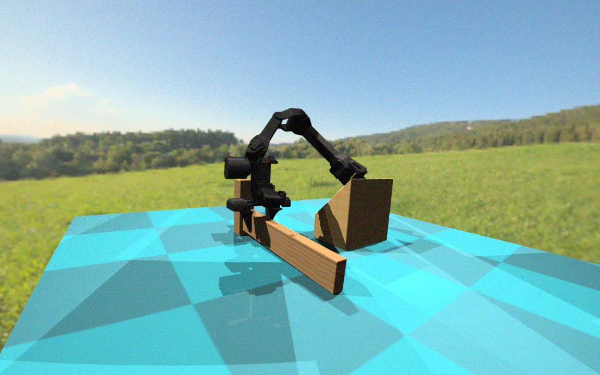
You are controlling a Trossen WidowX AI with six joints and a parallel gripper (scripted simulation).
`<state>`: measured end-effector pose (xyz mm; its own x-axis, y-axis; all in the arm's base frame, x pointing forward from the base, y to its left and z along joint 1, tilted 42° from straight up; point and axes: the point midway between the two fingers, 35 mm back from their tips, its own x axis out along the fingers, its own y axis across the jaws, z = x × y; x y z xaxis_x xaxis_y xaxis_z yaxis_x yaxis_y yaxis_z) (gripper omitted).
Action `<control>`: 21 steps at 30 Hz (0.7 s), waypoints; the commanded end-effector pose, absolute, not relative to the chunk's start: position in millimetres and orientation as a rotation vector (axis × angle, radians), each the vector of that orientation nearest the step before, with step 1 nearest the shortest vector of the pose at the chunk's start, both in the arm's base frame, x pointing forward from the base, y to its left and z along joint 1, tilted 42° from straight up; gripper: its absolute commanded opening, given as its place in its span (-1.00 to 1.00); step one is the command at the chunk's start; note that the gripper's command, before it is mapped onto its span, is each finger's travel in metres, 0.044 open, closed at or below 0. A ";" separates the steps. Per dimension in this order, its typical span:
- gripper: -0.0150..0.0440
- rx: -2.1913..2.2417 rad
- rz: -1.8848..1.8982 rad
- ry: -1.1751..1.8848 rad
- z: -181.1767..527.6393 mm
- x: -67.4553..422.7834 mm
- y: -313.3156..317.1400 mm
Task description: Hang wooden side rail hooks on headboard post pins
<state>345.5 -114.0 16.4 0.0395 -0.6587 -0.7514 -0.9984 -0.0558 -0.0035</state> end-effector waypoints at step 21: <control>1.00 -1.775 0.787 1.680 25.8 343.2 -64.8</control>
<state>344.9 -63.3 29.6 0.0504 -0.6625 -0.7473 -0.9979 -0.0637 -0.0108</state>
